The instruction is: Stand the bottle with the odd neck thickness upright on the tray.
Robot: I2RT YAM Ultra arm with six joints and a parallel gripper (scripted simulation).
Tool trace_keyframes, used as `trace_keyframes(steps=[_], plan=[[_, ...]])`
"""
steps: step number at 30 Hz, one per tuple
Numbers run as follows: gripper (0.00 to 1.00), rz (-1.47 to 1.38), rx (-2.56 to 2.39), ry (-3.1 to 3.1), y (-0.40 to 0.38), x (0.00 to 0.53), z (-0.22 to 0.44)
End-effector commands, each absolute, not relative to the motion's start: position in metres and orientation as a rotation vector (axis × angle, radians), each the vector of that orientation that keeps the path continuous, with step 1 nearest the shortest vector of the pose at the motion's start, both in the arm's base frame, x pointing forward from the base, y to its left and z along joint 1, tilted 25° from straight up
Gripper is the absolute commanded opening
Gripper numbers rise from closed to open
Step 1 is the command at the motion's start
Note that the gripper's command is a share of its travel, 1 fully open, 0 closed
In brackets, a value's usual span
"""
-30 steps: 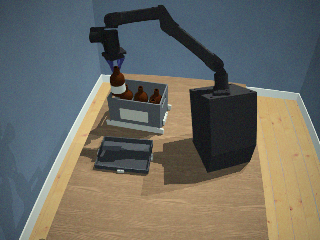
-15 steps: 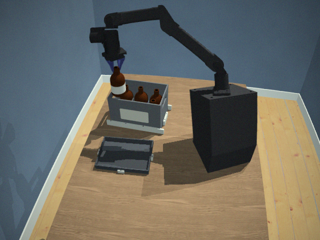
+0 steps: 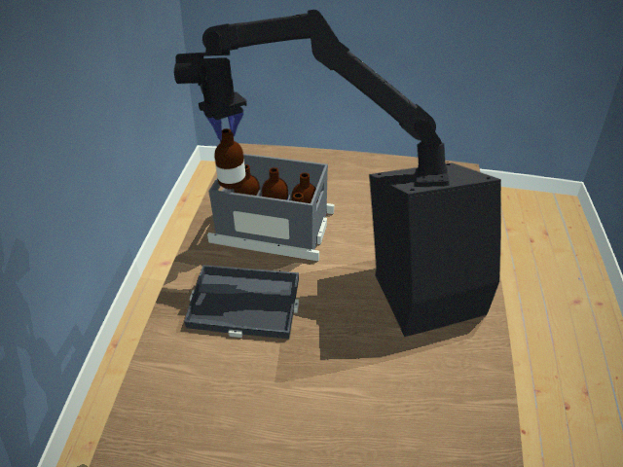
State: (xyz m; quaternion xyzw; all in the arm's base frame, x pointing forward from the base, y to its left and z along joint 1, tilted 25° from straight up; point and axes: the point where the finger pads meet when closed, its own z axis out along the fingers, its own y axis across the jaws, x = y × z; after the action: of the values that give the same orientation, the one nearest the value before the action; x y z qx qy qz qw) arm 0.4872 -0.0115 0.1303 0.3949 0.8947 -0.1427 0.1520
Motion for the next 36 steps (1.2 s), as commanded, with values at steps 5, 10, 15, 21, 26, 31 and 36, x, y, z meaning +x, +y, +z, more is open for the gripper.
trace_keyframes(steps=[5, 10, 15, 21, 26, 31, 36], plan=[[0.0, -0.368, 1.094, 2.528, 0.006, 0.488, 0.16], [0.0, -0.364, 1.094, 2.524, 0.008, 0.486, 0.165], [0.0, -0.364, 1.094, 2.524, 0.009, 0.485, 0.168], [0.0, -0.364, 1.094, 2.524, 0.01, 0.484, 0.169], [0.0, -0.363, 1.094, 2.524, 0.01, 0.484, 0.169], [0.0, -0.363, 1.094, 2.524, 0.01, 0.484, 0.169], [0.0, -0.363, 1.094, 2.524, 0.01, 0.484, 0.169]])
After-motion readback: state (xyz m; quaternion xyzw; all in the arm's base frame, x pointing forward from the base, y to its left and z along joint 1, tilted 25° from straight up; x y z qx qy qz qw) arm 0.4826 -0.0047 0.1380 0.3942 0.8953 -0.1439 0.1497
